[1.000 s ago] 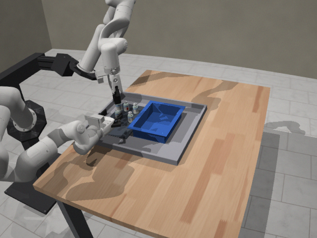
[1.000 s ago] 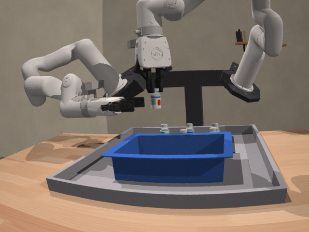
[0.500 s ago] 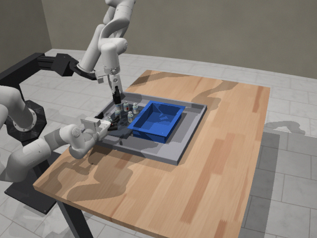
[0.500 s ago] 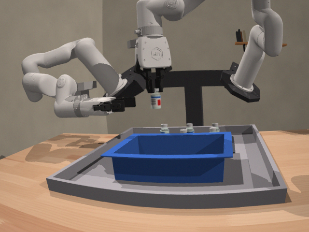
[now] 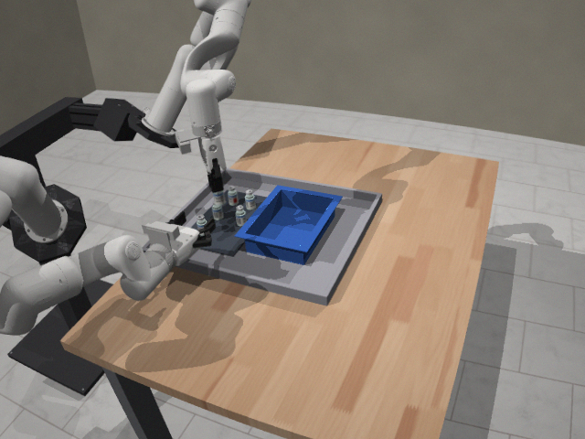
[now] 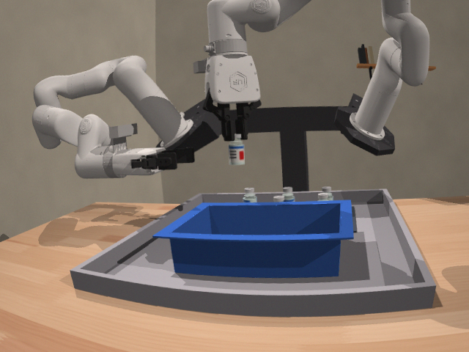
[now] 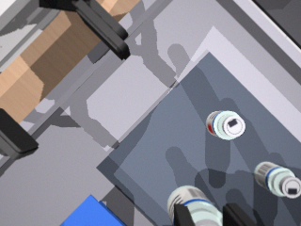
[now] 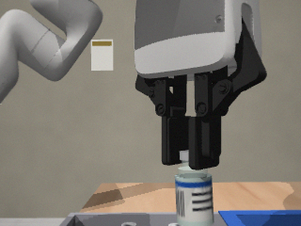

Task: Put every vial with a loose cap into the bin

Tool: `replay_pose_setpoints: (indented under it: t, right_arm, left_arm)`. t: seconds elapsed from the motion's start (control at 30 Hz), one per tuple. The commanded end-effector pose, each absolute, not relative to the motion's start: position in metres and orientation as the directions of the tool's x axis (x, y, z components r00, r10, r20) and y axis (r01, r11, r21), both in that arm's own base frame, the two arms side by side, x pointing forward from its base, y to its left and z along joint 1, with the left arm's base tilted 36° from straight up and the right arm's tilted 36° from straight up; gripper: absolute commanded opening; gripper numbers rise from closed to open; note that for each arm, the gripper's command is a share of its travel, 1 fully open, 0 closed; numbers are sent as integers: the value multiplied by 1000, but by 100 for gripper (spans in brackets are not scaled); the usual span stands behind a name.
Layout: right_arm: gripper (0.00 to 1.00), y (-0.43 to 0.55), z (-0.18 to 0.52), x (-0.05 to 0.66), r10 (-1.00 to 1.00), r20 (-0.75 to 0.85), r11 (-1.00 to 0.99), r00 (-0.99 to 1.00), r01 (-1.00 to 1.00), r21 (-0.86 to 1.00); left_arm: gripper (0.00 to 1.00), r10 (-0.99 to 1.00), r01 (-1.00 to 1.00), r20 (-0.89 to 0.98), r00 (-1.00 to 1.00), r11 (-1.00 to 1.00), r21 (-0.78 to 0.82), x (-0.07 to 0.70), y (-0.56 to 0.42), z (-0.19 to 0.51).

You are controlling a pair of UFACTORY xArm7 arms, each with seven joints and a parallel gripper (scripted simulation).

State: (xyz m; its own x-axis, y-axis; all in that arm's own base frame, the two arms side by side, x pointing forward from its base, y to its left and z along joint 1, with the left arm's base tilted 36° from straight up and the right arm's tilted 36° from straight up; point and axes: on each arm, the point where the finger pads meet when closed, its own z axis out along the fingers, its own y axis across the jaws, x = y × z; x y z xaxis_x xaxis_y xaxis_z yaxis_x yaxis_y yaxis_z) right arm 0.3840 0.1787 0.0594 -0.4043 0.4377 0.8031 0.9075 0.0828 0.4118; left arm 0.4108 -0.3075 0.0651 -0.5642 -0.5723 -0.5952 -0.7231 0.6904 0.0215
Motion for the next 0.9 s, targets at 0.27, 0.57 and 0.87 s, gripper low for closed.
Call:
replay_pose_setpoints:
  t: [0.27,0.57,0.87]
  right_arm:
    - [100,172,64,383,436,802,85,-408,906,415]
    - [100,173,64,384,436,802,85,-408,906,414]
    - [100,172,65,383,436,802,85,-408,906,414]
  left_arm:
    - [23,-573,-721,-594,-565,693,17,411,-310,66]
    - [23,-573,-721,-594,-565,693,17,417,-303,53]
    - [23,-573,-721,-594,-565,693,17,427,-292,34]
